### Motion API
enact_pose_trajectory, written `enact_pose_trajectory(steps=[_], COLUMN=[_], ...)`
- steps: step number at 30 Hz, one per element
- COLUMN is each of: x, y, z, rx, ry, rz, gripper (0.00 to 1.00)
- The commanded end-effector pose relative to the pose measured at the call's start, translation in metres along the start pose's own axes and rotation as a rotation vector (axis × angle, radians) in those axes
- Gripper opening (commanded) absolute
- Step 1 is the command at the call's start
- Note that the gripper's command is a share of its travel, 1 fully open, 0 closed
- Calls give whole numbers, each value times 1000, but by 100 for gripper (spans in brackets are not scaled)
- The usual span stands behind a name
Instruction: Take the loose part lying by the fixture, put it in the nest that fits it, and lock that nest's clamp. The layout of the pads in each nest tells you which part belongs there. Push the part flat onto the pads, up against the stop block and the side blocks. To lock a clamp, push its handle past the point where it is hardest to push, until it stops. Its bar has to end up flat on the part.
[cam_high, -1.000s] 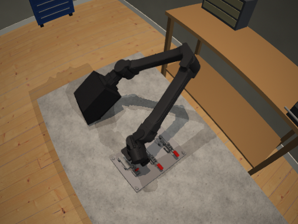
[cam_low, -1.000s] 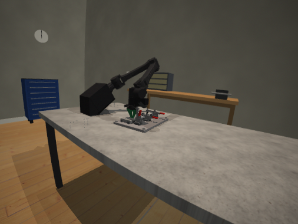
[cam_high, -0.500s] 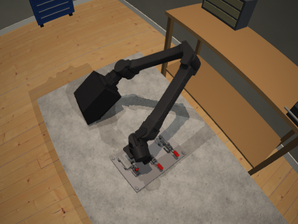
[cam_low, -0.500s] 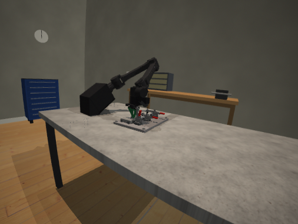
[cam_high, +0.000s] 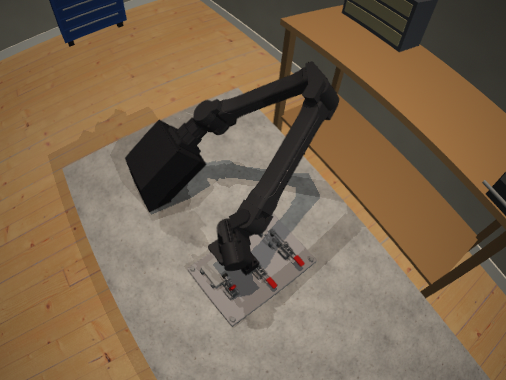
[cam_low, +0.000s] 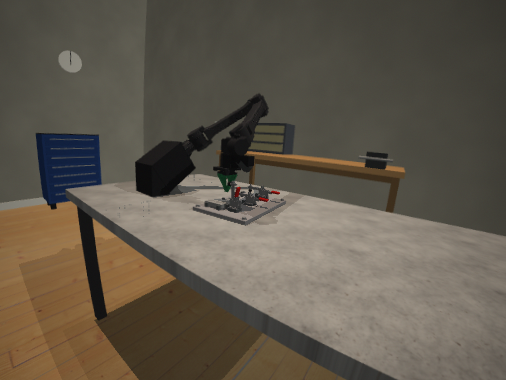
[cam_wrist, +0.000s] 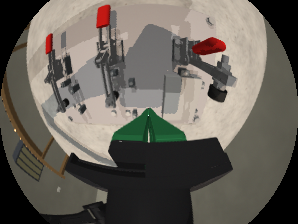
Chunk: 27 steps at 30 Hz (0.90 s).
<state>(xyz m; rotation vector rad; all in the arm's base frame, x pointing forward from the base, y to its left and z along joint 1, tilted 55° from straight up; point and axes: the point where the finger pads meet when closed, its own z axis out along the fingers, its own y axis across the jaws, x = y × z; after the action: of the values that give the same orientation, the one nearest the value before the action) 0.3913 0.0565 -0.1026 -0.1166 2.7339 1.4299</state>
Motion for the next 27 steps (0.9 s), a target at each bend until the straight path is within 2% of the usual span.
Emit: enact_pose_trajectory(steps=[1,12,13,16,19,22,24,27], x=[-12,-13,-13,-18,-18,-18,-18,-18], y=[-2,-2,-2,-2,-2,-2,-2,-2], z=[-3,-3,-4,-22,-38,-65,-65,-99], rx=[6,7,7,16,18,20,20,24], ry=[-4,-8,-9,-36,-36,-37,-37,-38], rz=[-36,-42,-40,-41,-42,-44,-44,-46], gripper=[0,0,45,45,45,45,45,45])
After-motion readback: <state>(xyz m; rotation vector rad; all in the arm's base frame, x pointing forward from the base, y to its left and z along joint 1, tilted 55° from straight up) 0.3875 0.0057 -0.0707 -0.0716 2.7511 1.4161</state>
